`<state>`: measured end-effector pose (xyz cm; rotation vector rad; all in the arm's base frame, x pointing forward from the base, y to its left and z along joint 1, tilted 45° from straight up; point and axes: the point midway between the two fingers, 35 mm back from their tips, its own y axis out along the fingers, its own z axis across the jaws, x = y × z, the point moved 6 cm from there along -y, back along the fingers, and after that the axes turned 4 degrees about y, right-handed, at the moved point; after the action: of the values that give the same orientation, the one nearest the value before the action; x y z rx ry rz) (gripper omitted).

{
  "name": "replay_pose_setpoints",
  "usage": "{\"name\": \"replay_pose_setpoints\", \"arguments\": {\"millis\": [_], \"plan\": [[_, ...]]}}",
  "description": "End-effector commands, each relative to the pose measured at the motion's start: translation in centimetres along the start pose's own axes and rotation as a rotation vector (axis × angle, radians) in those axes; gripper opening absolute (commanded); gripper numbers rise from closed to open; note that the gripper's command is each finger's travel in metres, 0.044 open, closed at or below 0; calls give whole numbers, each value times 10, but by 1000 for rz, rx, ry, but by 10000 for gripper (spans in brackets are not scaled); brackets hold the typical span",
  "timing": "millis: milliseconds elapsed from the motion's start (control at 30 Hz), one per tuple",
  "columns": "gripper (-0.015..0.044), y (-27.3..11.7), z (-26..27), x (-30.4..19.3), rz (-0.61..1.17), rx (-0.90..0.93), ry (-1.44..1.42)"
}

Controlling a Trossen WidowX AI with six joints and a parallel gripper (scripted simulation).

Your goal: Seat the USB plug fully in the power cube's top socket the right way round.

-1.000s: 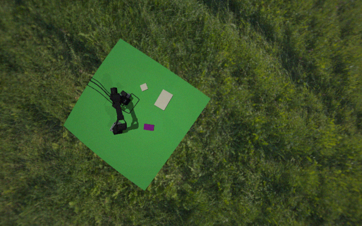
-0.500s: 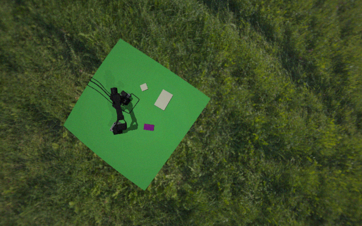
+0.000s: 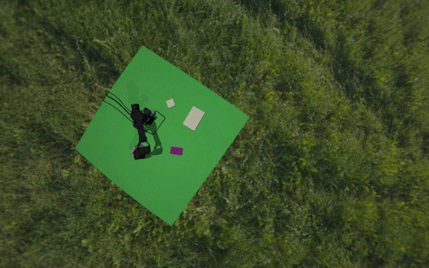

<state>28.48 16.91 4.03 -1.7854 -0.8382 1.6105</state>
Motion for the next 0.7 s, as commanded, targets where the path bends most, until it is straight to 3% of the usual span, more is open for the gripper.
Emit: {"name": "replay_pose_setpoints", "arguments": {"millis": [0, 667], "plan": [[0, 1, 0, 0, 1, -2, -3], [0, 3, 0, 0, 1, -2, -3]]}}
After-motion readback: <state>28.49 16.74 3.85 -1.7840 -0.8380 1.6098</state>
